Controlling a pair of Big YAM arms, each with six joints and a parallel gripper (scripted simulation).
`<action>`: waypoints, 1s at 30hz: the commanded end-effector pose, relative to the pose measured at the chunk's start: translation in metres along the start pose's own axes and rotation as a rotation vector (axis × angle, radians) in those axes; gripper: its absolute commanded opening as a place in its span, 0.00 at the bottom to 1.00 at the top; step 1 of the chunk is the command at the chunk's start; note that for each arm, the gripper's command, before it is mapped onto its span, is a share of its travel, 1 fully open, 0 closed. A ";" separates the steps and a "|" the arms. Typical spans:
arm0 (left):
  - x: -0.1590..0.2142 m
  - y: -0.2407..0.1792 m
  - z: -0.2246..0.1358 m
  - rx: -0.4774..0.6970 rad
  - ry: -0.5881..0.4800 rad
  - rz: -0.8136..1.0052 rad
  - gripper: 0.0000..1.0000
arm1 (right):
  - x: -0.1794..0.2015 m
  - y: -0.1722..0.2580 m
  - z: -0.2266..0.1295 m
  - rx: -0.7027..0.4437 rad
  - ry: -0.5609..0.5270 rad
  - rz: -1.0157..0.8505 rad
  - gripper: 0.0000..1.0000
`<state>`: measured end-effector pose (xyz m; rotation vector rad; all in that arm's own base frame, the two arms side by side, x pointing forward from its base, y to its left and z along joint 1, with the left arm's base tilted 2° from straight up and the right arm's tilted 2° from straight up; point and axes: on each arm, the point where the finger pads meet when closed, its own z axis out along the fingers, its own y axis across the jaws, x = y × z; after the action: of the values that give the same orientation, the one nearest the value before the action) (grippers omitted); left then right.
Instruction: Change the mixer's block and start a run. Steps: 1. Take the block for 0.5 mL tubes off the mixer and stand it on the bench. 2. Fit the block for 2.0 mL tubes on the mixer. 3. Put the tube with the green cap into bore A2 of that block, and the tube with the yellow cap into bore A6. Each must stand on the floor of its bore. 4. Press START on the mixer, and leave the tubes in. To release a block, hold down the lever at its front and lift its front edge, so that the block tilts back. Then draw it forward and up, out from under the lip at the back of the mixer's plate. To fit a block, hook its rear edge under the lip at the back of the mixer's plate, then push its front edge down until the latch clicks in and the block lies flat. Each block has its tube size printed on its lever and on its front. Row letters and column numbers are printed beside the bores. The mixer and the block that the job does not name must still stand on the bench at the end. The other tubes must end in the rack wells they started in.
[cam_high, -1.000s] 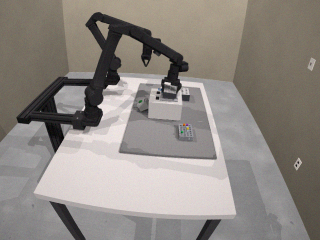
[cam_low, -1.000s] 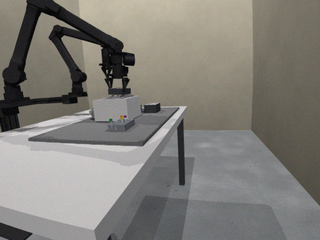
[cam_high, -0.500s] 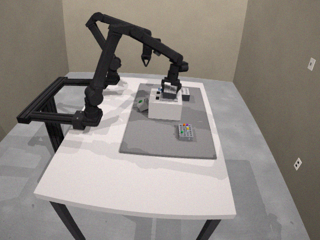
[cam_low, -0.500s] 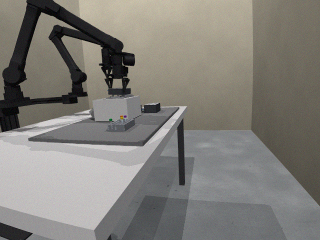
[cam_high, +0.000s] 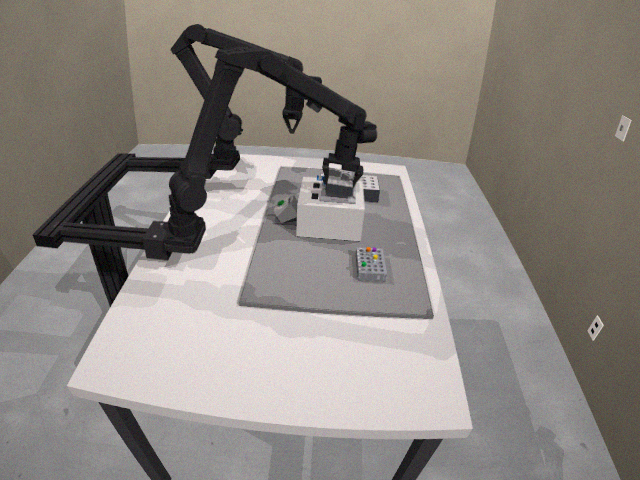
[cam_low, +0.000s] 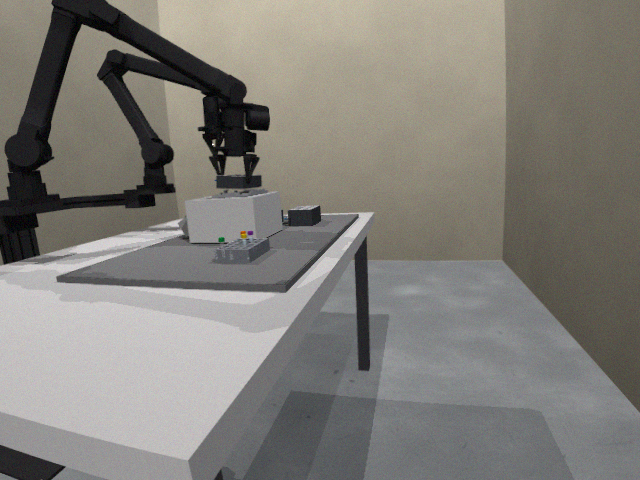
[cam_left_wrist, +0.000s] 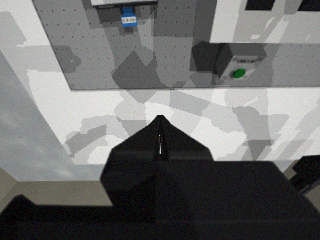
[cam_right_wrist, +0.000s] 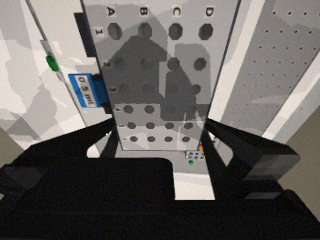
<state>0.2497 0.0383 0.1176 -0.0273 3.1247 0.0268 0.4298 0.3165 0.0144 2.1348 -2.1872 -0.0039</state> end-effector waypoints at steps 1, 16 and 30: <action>-0.030 0.002 -0.030 -0.009 -0.090 0.010 0.00 | -0.026 -0.022 -0.058 0.100 -0.089 -0.011 0.00; -0.012 0.000 -0.012 -0.002 -0.039 0.010 0.00 | -0.030 -0.027 -0.034 0.081 -0.075 -0.009 0.00; -0.002 -0.001 -0.003 0.001 -0.013 0.011 0.00 | -0.015 -0.007 -0.026 0.038 -0.038 -0.001 0.00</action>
<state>0.2500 0.0384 0.1178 -0.0273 3.1241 0.0269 0.4301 0.3168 0.0125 2.1326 -2.1851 -0.0045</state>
